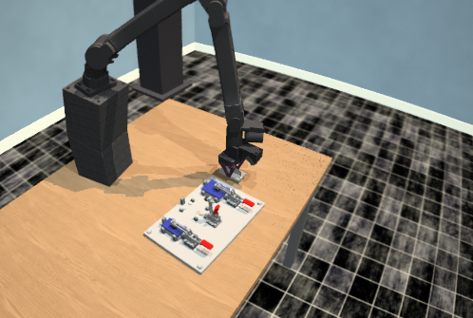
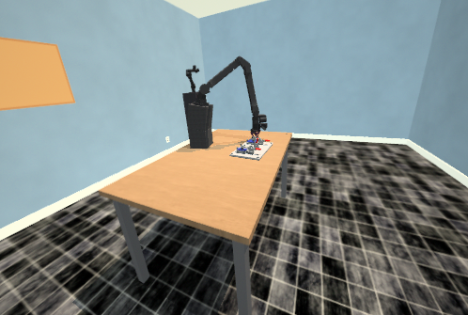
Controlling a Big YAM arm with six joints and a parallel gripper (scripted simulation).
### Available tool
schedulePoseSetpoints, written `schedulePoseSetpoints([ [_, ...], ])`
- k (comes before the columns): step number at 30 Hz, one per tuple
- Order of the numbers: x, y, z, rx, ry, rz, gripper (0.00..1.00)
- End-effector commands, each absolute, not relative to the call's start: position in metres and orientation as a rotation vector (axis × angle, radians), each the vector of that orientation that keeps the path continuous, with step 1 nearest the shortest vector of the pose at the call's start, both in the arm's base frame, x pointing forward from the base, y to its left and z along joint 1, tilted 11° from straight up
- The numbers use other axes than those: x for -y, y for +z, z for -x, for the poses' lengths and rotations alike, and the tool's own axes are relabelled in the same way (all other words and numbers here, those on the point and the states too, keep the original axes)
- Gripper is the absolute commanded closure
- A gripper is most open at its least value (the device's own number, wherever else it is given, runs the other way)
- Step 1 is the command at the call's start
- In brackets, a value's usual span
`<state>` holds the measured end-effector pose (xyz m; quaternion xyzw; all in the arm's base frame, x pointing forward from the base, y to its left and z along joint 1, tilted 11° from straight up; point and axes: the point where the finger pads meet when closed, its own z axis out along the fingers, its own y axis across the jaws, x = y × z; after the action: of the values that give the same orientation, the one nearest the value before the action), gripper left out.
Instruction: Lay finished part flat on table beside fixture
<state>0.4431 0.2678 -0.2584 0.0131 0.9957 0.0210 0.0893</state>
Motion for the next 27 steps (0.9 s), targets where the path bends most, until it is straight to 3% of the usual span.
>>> schedulePoseSetpoints([
  [1,-0.2678,-0.2619,-0.4557,-2.946,0.075,-0.047,1.0],
  [27,-0.267,-0.2651,-0.4563,-2.947,0.078,-0.047,1.0],
])
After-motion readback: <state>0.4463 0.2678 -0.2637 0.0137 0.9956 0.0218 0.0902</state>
